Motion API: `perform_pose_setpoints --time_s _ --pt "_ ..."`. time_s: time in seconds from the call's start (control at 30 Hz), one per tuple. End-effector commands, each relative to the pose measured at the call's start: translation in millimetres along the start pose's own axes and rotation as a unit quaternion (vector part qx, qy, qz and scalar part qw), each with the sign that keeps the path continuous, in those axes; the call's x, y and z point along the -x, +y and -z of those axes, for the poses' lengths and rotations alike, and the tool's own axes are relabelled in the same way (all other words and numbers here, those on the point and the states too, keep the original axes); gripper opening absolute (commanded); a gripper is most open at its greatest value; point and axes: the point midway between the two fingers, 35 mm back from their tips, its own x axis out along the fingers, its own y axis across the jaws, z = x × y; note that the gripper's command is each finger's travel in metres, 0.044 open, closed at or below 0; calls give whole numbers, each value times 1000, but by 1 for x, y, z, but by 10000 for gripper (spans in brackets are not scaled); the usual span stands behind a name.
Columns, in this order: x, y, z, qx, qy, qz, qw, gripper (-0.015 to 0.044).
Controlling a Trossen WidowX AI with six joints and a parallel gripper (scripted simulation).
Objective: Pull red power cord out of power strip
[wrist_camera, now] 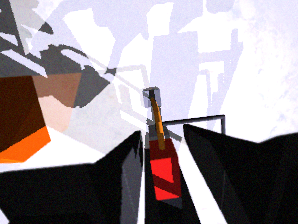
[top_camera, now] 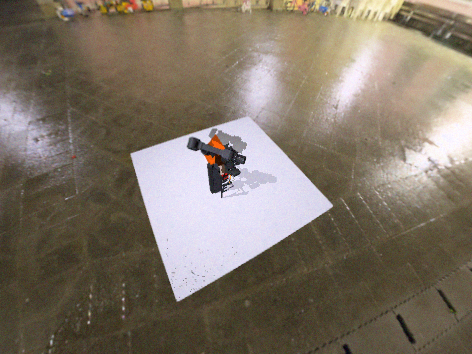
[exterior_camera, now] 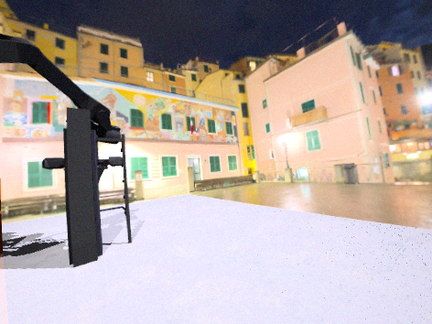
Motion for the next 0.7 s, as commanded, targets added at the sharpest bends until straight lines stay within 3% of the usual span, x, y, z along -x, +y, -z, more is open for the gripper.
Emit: perform_pose_setpoints --time_s 0.0,0.67 --pt "0 0 7 2 2 0 1000 160" --pt "0 1 37 2 3 0 1000 160"
